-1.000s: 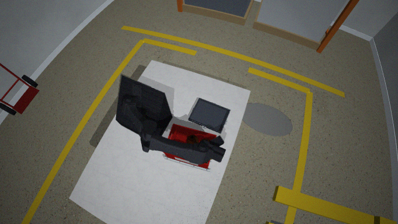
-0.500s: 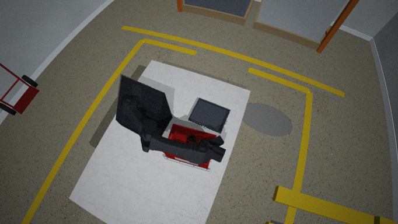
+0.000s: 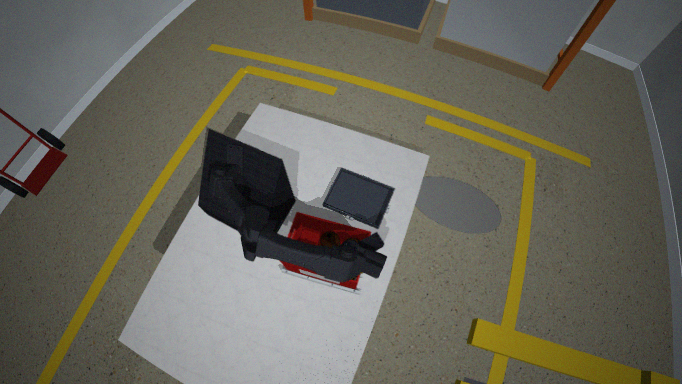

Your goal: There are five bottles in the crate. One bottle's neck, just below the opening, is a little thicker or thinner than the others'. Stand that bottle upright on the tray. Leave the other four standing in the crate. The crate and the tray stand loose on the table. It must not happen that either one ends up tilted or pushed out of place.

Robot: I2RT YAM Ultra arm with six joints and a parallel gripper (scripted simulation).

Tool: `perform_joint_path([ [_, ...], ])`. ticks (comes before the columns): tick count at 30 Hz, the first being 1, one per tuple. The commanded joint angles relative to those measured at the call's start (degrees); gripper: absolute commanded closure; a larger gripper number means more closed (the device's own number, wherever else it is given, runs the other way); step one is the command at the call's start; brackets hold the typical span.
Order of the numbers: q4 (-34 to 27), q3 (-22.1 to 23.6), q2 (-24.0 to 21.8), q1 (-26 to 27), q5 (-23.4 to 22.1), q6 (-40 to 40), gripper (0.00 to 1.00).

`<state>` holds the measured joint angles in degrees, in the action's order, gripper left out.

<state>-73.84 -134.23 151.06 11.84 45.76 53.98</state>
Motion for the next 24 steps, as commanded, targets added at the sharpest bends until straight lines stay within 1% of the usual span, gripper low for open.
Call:
perform_joint_path([
  [1,-0.3,-1.0,-1.0,-1.4,-0.3,-0.2,0.39],
  [19,-0.3,-1.0,-1.0,-1.4,-0.3,-0.2,0.39],
  [24,0.4,-0.2,-1.1,-1.3,-0.3,-0.1,0.39],
])
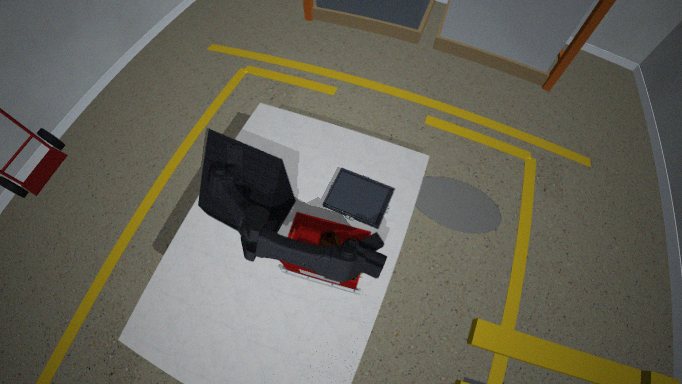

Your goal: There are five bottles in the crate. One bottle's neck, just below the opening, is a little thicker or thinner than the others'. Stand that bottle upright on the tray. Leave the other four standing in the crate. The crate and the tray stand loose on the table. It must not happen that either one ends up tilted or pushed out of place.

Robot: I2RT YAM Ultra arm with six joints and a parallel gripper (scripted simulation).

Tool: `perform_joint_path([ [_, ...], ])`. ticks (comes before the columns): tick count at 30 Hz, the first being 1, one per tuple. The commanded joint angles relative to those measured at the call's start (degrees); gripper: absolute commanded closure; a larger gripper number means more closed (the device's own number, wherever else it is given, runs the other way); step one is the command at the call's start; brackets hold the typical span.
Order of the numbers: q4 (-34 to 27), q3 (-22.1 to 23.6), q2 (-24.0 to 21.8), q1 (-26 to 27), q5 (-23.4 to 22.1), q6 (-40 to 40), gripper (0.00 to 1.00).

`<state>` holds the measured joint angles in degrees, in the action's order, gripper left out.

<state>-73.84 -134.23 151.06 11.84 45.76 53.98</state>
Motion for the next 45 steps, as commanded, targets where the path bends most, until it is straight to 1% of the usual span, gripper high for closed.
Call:
perform_joint_path([
  [1,0.7,0.1,-1.1,-1.3,-0.3,0.0,0.39],
  [19,3.3,2.9,-1.7,-0.2,-0.3,1.4,0.39],
  [21,3.3,2.9,-1.7,-0.2,-0.3,1.4,0.39],
  [22,3.7,2.0,-1.9,-0.2,-0.3,1.6,0.39],
  [23,3.8,3.1,-1.7,0.1,-0.3,1.7,0.39],
  [31,6.0,4.8,-1.7,0.5,-0.4,2.7,0.39],
  [36,7.3,5.6,-1.7,1.4,-0.4,3.3,0.39],
  [38,7.3,5.6,-1.7,1.4,-0.4,3.3,0.39],
  [39,7.8,4.8,-2.0,0.9,-0.4,3.5,0.39],
  [41,8.0,6.1,-1.8,1.1,-0.4,3.7,0.39],
  [45,8.8,6.2,-1.8,1.5,-0.4,4.0,0.39],
])
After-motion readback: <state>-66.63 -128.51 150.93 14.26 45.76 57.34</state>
